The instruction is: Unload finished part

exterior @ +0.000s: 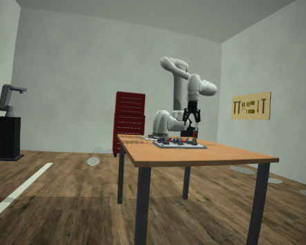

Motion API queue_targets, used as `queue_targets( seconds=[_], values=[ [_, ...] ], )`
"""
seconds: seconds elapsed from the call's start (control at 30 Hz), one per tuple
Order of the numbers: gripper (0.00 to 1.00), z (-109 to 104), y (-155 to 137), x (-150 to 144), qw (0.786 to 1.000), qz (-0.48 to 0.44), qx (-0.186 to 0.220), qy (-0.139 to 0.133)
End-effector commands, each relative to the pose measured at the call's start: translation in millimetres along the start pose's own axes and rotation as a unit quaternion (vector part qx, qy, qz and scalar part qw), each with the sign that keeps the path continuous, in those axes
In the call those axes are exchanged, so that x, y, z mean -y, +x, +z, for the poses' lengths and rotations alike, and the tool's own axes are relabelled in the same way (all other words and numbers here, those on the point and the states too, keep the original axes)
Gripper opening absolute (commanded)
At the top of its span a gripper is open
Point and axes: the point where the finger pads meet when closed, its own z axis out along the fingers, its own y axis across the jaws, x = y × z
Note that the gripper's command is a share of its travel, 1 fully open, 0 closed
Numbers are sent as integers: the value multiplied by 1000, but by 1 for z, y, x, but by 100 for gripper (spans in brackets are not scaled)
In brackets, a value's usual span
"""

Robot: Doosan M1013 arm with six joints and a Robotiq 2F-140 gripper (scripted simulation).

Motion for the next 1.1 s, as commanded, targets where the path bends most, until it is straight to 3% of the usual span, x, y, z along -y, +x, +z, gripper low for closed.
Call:
queue_targets(
  seconds=[0.0,0.27,0.7,1.07],
  values=[
    [58,0,0,0,1000,0,0,0],
    [58,5,0,0,1000,0,0,0],
    [58,36,0,0,1000,0,0,0],
    [58,49,0,0,1000,0,0,0]
  ],
)
